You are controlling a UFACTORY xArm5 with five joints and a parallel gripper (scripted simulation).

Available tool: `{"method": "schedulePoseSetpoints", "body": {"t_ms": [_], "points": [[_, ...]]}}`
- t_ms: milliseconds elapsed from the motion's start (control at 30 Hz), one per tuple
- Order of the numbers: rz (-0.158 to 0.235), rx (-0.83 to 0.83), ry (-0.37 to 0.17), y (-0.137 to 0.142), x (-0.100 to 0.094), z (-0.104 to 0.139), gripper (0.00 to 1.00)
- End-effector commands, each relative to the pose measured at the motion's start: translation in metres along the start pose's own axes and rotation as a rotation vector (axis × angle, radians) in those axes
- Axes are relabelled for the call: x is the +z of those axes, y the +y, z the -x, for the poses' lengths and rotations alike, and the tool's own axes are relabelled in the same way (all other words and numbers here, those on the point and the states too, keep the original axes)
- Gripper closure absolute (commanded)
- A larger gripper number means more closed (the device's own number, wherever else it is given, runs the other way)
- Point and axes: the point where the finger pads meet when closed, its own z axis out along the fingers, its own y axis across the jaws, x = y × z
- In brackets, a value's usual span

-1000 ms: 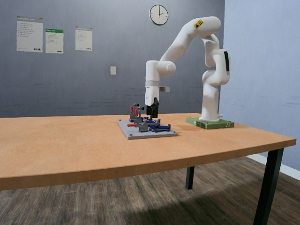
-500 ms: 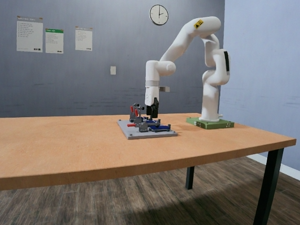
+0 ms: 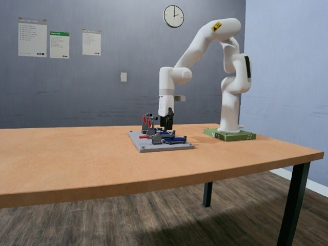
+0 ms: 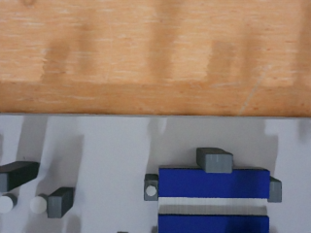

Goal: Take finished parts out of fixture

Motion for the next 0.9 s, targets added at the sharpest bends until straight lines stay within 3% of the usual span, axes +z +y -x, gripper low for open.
{"method": "schedulePoseSetpoints", "body": {"t_ms": [0,867], "points": [[0.0,0.0,-0.003,0.0,0.002,0.001,0.0],[0.0,0.0,-0.003,0.0,0.026,0.001,0.0]]}}
